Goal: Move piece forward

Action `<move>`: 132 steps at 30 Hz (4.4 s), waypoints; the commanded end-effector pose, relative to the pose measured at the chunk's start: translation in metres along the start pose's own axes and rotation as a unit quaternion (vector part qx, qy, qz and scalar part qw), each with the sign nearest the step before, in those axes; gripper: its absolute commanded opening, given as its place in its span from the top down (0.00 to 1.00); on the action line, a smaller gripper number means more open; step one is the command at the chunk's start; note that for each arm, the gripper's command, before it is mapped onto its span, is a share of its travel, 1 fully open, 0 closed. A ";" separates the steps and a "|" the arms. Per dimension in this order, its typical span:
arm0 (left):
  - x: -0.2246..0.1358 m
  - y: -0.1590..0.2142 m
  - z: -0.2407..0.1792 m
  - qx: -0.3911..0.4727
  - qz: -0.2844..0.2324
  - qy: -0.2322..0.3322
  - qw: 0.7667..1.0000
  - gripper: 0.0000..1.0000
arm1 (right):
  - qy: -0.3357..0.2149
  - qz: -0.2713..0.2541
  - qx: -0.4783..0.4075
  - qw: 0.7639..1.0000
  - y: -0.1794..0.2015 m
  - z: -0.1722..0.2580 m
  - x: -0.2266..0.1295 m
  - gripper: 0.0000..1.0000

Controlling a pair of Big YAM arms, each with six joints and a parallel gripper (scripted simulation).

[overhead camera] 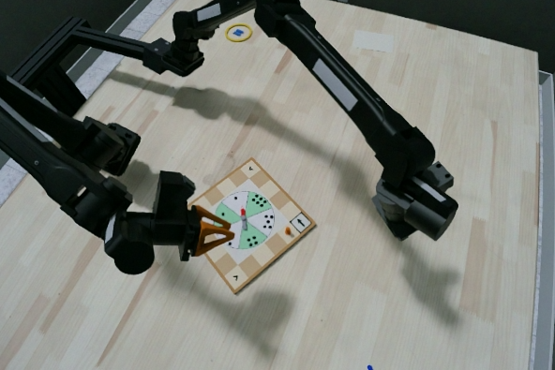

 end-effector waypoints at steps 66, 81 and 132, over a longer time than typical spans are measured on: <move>-0.042 -0.036 0.033 0.163 0.046 0.072 0.983 0.70 | -0.184 0.188 0.154 0.952 0.006 0.088 0.123 0.40; -0.094 -0.032 0.088 0.340 0.103 0.204 0.912 0.70 | -0.183 0.187 0.153 0.953 -0.031 0.100 0.040 0.40; -0.244 0.091 0.325 0.662 -0.205 0.608 0.387 0.70 | 0.052 0.429 0.463 0.774 0.027 0.079 0.215 0.61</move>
Point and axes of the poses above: on each arm, the point where the finger pads meet when closed, its own x axis out along the fingers, its own z axis across the jaws, y = z × x, the point moved 4 cm from there along -x, back along the fingers, and after that the axes turned 8 degrees about x, right-handed, at the moved point
